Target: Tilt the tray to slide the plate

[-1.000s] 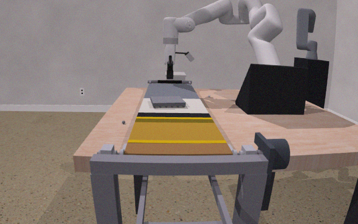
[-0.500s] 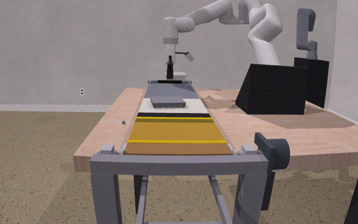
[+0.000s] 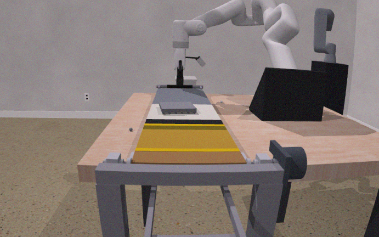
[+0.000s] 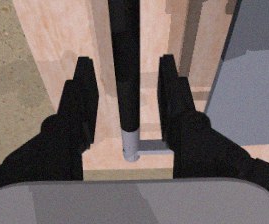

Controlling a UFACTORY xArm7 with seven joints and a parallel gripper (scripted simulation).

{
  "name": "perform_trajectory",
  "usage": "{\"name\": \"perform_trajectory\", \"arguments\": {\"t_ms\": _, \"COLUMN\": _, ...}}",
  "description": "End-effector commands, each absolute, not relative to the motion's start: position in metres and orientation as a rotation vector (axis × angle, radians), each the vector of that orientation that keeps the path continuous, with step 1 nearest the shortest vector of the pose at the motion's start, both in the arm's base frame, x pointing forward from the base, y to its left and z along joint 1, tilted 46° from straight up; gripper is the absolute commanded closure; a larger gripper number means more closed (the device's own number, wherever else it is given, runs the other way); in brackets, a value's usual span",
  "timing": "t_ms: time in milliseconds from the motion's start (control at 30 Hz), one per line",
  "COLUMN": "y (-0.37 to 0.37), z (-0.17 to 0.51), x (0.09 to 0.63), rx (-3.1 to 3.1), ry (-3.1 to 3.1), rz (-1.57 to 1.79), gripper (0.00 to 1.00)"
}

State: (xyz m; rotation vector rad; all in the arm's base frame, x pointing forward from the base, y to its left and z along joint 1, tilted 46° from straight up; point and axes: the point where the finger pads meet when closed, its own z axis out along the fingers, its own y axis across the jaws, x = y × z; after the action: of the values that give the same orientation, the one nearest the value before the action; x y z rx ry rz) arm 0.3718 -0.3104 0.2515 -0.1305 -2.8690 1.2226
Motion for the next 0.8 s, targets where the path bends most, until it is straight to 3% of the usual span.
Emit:
{"name": "perform_trajectory", "arguments": {"t_ms": 0, "y": -0.313, "z": 0.249, "x": 0.373, "rx": -0.127, "ry": -2.872, "rz": 1.225, "gripper": 0.6}}
{"name": "perform_trajectory", "arguments": {"t_ms": 767, "y": -0.337, "z": 0.226, "x": 0.372, "rx": -0.127, "ry": -2.872, "rz": 1.225, "gripper": 0.6}}
